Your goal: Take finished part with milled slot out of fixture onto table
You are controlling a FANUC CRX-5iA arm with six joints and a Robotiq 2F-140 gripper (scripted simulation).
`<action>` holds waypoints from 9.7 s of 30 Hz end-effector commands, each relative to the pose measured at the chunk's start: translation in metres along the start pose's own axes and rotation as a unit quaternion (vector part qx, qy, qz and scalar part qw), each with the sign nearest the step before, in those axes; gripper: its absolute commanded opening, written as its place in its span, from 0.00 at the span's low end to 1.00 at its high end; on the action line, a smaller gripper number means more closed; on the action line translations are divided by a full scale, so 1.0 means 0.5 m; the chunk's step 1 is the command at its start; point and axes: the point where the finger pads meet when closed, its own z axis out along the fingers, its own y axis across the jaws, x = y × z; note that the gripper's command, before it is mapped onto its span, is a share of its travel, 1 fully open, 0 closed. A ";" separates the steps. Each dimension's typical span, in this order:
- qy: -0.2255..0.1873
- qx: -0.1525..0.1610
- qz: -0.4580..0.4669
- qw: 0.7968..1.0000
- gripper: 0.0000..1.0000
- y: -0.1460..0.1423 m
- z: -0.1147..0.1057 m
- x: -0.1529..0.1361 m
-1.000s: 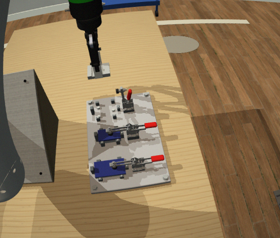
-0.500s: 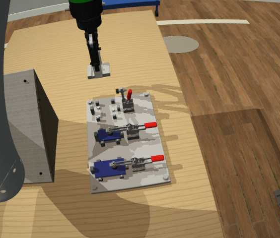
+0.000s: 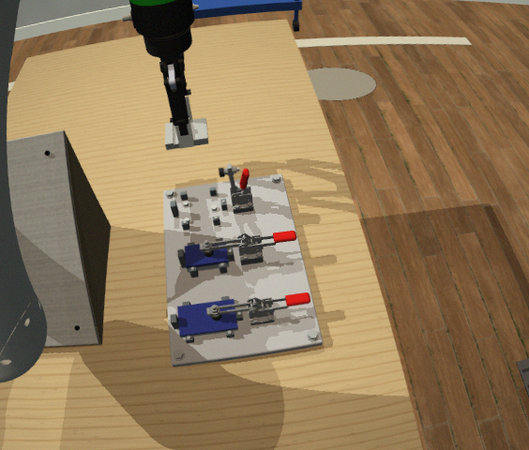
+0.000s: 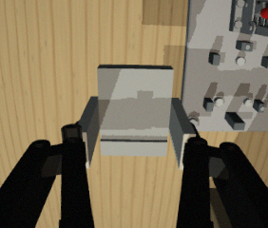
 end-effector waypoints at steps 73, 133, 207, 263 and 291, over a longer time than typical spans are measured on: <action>0.000 0.000 0.000 1.000 0.00 0.000 0.163 0.000; 0.000 0.000 0.000 1.000 0.00 0.000 0.171 0.000; 0.000 0.000 0.000 1.000 0.54 0.000 0.180 0.000; 0.000 0.000 0.000 1.000 0.54 0.000 0.004 0.000; 0.000 0.000 0.000 1.000 0.54 0.000 -0.020 0.000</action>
